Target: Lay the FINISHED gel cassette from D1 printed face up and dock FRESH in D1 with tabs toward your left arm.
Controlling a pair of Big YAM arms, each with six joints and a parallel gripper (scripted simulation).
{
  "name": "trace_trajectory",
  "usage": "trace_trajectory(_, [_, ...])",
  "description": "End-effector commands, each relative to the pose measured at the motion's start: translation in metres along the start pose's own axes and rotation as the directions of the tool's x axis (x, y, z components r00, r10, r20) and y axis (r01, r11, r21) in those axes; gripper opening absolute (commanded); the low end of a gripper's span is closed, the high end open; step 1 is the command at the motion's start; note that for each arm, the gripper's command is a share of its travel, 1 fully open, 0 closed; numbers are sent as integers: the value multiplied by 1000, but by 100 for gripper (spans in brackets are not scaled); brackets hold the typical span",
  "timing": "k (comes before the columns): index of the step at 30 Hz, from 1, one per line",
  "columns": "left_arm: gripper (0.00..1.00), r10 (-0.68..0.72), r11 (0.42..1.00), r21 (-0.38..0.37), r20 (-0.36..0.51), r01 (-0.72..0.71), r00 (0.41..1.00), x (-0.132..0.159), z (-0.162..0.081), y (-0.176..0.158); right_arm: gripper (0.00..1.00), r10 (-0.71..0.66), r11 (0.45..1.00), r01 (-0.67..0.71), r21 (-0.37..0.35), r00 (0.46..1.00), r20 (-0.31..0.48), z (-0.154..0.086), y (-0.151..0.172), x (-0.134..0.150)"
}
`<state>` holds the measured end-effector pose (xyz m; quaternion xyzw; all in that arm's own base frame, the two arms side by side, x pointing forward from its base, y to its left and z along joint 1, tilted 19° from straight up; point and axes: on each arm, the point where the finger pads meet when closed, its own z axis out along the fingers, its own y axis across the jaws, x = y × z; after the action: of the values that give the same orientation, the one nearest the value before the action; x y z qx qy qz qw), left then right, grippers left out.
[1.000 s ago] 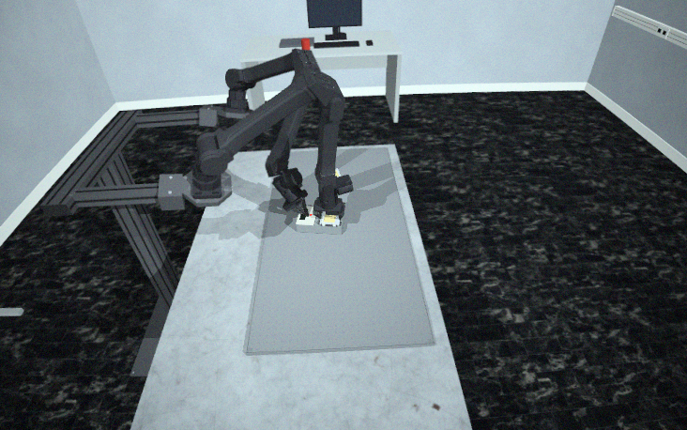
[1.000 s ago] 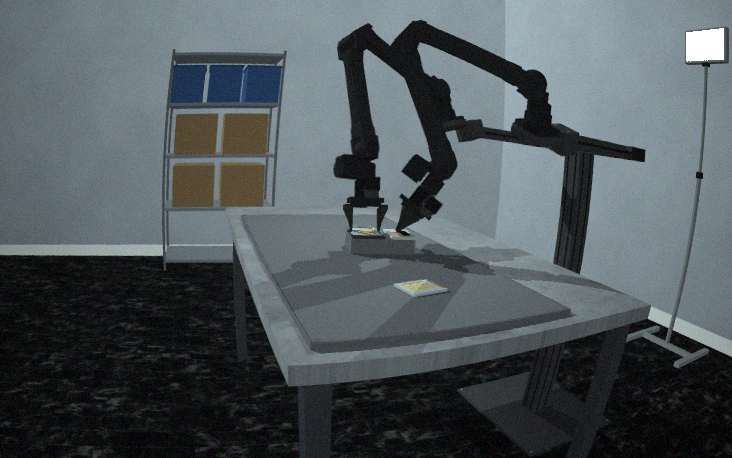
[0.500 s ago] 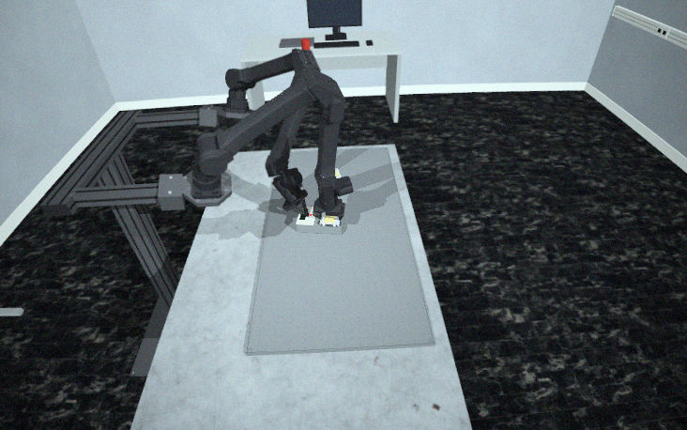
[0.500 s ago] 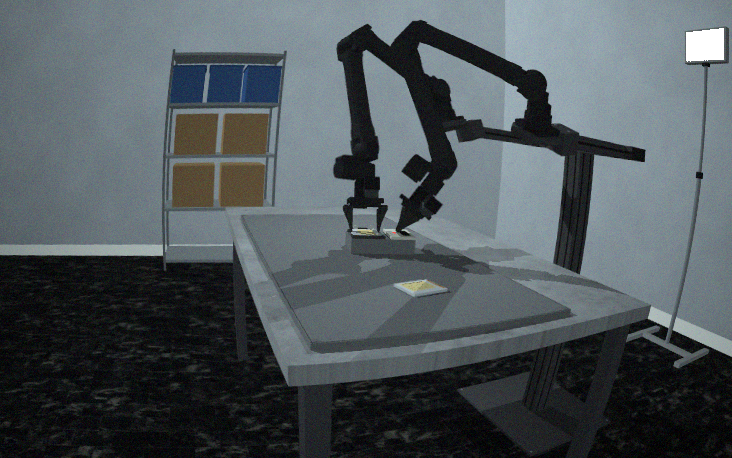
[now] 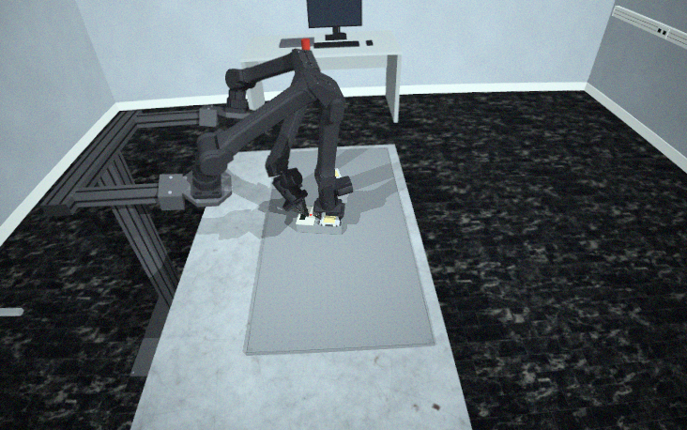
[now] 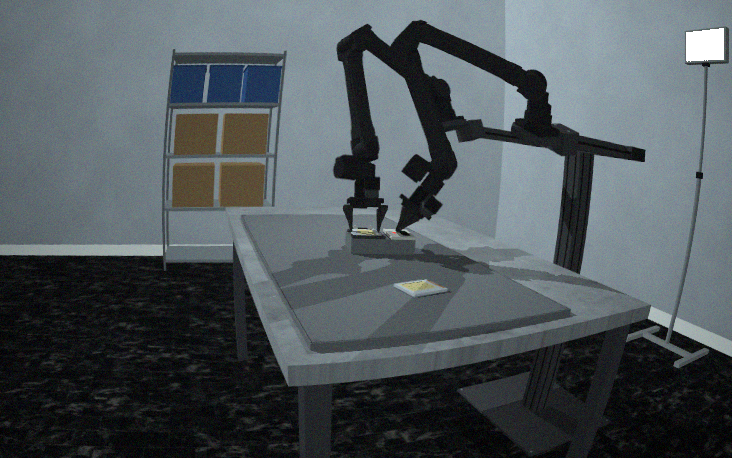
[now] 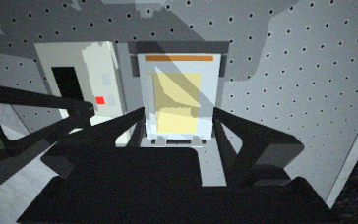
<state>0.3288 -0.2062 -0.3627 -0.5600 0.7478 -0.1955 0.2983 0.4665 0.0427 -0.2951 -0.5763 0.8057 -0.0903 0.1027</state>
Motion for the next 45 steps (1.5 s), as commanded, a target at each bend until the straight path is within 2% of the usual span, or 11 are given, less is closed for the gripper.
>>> trace_trajectory(1, [0,27,995,-101,45,-23,999,-28,24,68,0,-3,1000,3,5,1000,11,-2,-3,-4])
trace_trajectory(5, [0,-1,1000,1,0,1,1000,-26,22,64,0,-3,1000,3,5,1000,11,-2,-3,-4])
trace_trajectory(45, [0,-1,1000,1,0,1,1000,-9,8,22,0,-3,1000,3,5,1000,11,-2,-3,-4])
